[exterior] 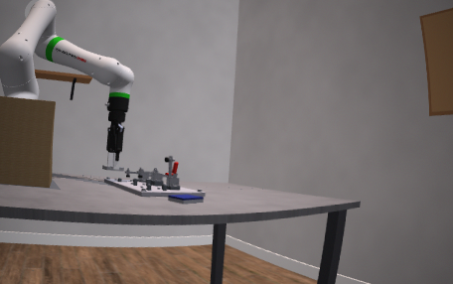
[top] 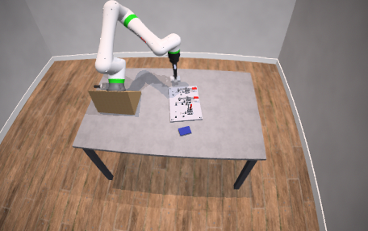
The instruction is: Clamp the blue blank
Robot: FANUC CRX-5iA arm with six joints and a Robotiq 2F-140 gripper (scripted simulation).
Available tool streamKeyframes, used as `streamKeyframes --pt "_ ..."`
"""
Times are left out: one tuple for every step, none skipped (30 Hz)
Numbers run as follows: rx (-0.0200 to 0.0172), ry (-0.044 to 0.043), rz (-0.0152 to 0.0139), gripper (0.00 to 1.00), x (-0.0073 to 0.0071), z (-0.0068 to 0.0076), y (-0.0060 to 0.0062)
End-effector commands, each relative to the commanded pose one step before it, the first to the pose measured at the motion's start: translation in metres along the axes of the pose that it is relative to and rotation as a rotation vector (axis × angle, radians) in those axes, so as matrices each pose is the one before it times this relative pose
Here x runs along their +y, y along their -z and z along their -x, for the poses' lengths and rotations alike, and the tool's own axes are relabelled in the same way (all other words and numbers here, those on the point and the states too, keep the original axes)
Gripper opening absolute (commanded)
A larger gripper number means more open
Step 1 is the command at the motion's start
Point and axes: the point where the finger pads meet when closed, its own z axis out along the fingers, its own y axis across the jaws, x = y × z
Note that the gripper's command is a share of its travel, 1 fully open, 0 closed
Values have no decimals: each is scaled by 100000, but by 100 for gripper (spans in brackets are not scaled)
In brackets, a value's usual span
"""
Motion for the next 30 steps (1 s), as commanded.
streamKeyframes --pt "111 31 -18 0 1 -78 -1446" --pt "0 0 0 0 0 0 -369" --pt "1 1 -1 0 -1 -1 -343" --pt "0 0 0 0 0 0 -314" --pt "0 0 0 0 0 0 -283" --pt "0 0 -1 0 0 -1 -249" --pt "0 0 0 0 0 0 -214" --pt "0 0 0 0 0 0 -178" --pt "0 0 0 0 0 0 0" --pt "0 0 0 0 0 0 0" --pt "1 1 -1 0 0 -1 -143" --pt "0 0 0 0 0 0 -109" --pt "0 0 1 0 0 0 -78" --pt "0 0 1 0 0 0 -51" --pt "0 0 0 0 0 0 -28" --pt "0 0 0 0 0 0 -11" --pt "0 0 0 0 0 0 -2" --pt "0 0 0 0 0 0 0" --pt "0 0 0 0 0 0 0" --pt "0 0 0 0 0 0 0" --pt "0 0 0 0 0 0 0" --pt "0 0 0 0 0 0 0" --pt "0 0 0 0 0 0 0" --pt "0 0 0 0 0 0 0" --pt "0 0 0 0 0 0 0" --pt "0 0 0 0 0 0 0" --pt "0 0 0 0 0 0 0" --pt "0 0 0 0 0 0 0" --pt "0 0 0 0 0 0 0" --pt "0 1 0 0 0 0 0"
